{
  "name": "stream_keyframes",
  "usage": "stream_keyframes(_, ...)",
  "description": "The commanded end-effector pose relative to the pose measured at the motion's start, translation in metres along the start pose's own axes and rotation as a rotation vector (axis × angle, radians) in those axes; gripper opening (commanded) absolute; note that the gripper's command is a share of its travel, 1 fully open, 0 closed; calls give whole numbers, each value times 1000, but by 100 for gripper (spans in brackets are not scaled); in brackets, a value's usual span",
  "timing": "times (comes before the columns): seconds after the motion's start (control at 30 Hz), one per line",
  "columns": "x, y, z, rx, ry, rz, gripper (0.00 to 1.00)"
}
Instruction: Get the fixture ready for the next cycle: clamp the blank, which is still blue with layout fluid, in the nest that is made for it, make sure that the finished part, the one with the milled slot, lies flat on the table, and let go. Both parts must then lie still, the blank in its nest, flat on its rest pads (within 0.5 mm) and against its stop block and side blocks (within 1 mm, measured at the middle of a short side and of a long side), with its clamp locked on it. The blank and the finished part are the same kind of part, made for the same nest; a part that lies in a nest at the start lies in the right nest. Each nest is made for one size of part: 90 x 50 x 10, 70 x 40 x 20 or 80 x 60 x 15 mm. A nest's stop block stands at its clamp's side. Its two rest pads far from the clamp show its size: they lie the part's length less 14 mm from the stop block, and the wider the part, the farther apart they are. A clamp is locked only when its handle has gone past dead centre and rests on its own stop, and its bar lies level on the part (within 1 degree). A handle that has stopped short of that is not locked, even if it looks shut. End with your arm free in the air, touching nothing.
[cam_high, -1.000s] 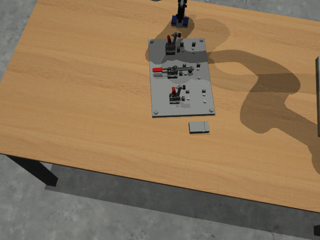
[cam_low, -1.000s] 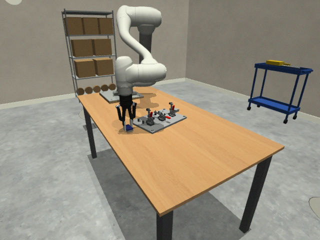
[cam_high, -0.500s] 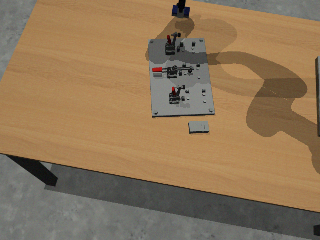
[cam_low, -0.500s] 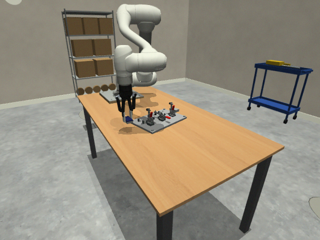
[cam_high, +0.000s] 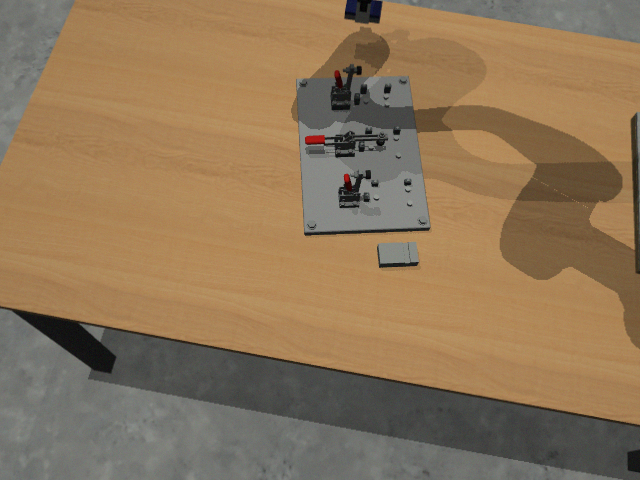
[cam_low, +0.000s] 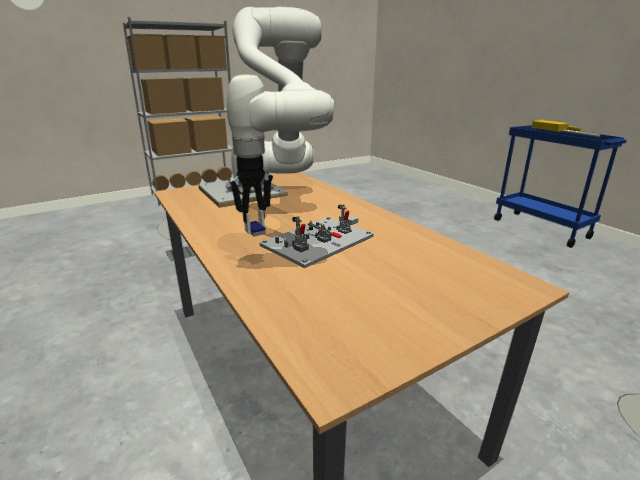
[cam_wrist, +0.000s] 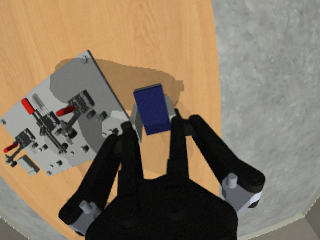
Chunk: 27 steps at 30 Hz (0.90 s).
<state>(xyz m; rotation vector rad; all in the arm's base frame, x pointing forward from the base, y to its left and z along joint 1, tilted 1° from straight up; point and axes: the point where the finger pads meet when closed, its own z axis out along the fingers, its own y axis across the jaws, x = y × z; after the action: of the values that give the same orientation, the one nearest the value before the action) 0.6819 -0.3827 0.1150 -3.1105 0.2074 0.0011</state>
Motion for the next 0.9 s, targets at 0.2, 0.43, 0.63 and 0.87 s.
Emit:
stream_keyframes(0.2, 2, -1, -7, -2, 4, 4, 0)
stream_keyframes(0.43, 2, -1, -7, -2, 4, 3, 0)
stream_keyframes(0.63, 2, -1, -7, -2, 4, -88, 0)
stream_keyframes(0.87, 2, -1, -7, -2, 4, -206, 0)
